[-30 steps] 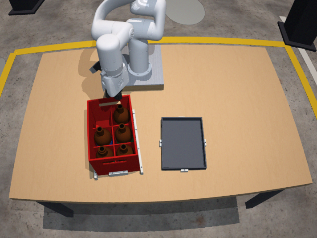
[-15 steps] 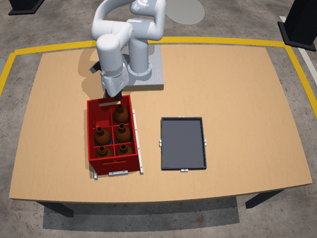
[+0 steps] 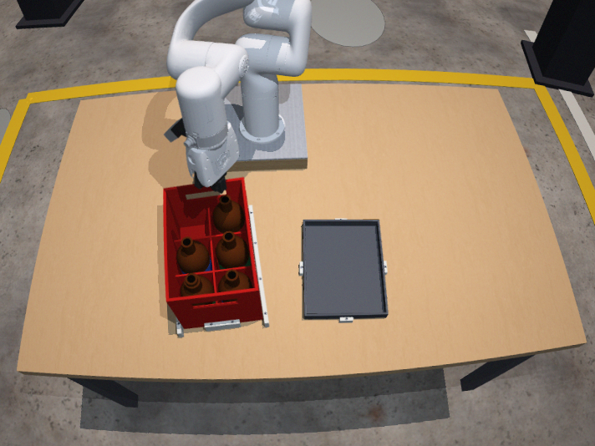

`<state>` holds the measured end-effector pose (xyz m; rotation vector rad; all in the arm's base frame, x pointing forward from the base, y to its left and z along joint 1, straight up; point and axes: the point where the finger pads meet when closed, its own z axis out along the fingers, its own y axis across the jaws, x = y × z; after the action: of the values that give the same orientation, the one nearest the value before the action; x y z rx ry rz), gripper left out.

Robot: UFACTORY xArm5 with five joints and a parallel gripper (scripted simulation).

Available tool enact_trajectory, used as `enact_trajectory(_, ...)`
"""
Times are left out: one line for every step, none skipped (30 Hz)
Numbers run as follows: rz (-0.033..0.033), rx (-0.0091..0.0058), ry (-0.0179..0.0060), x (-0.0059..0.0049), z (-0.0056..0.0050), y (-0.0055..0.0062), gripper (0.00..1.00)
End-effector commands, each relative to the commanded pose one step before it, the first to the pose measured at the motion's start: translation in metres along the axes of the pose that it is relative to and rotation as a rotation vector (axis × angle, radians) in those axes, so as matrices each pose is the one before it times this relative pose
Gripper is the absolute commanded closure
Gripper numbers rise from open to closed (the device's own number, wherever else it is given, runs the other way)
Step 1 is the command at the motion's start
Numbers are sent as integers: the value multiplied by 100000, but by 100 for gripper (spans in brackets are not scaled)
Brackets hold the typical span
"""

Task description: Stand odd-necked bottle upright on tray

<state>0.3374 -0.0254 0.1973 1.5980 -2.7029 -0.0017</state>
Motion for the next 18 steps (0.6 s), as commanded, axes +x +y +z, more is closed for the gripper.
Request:
enact_trajectory(5, 61, -30, -1409, -955, -3649, 100)
enact_trajectory(0, 0, 0, -329, -130, -878, 100)
enact_trajectory(0, 0, 0, -211, -68, -567, 100)
enact_trajectory(0, 0, 0, -238, -62, -643, 100)
enact_trajectory(0, 0, 0, -270, -51, -735, 100)
enact_trajectory(0, 0, 0, -278, -31, -762, 100)
enact_trajectory(0, 0, 0, -270, -9, -747, 100)
enact_trajectory(0, 0, 0, -261, 12, -729, 100)
enact_trajectory(0, 0, 0, -257, 32, -724, 100)
enact_trajectory(0, 0, 0, -255, 52, -725, 100)
enact_trajectory(0, 0, 0, -253, 72, -725, 100)
enact_trajectory(0, 0, 0, -251, 92, -724, 100)
enact_trajectory(0, 0, 0, -247, 112, -721, 100)
enact_trajectory(0, 0, 0, -244, 132, -718, 100)
enact_trajectory(0, 0, 0, -240, 152, -715, 100)
enact_trajectory(0, 0, 0, 0, 0, 0, 100)
enact_trajectory(0, 0, 0, 0, 0, 0, 100)
enact_trajectory(0, 0, -1, -480, 372, -1449, 100)
